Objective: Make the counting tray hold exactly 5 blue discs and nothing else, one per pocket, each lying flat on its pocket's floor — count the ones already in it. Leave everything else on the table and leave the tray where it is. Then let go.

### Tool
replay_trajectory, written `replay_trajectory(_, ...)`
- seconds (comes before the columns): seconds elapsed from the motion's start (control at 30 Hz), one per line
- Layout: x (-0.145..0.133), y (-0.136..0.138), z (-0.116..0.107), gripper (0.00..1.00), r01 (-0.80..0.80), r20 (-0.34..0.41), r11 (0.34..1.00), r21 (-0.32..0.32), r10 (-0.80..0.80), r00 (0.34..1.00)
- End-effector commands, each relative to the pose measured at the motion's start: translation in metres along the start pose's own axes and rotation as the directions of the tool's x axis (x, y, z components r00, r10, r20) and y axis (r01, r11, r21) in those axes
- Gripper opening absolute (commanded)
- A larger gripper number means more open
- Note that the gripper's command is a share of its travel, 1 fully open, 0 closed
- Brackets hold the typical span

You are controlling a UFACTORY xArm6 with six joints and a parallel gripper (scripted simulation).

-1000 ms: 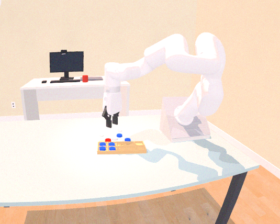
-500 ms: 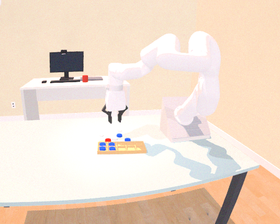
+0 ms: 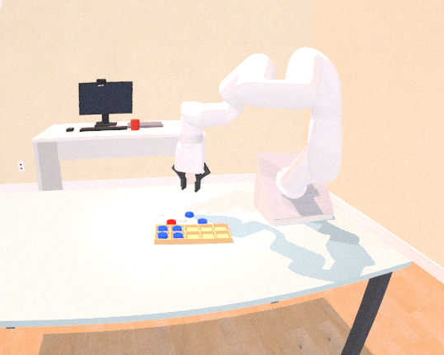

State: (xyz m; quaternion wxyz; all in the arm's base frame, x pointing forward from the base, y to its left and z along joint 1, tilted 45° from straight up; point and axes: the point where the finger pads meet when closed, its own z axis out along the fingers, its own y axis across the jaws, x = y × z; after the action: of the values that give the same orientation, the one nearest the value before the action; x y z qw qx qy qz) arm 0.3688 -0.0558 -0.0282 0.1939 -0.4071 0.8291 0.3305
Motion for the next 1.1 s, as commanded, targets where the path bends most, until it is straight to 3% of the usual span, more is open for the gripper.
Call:
replay_trajectory(0.0,0.0,-0.002,-0.002,0.47,-0.199,0.002,0.98,0.005,0.199,0.98)
replay_trajectory(0.13,-0.001,-0.003,0.007,0.47,-0.199,0.003,0.98,0.005,0.198,0.98)
replay_trajectory(0.33,-0.002,-0.003,0.081,0.47,-0.199,0.004,0.98,0.004,0.199,0.98)
replay_trajectory(0.4,-0.001,-0.003,0.095,0.47,-0.199,0.002,0.98,0.005,0.199,0.98)
replay_trajectory(0.83,-0.001,-0.003,0.098,0.47,-0.199,0.002,0.98,0.005,0.199,0.98)
replay_trajectory(0.87,-0.001,-0.003,0.098,0.0,-0.199,0.002,0.98,0.005,0.199,0.98)
replay_trajectory(1.07,-0.001,-0.003,0.098,0.0,-0.199,0.002,0.98,0.005,0.199,0.98)
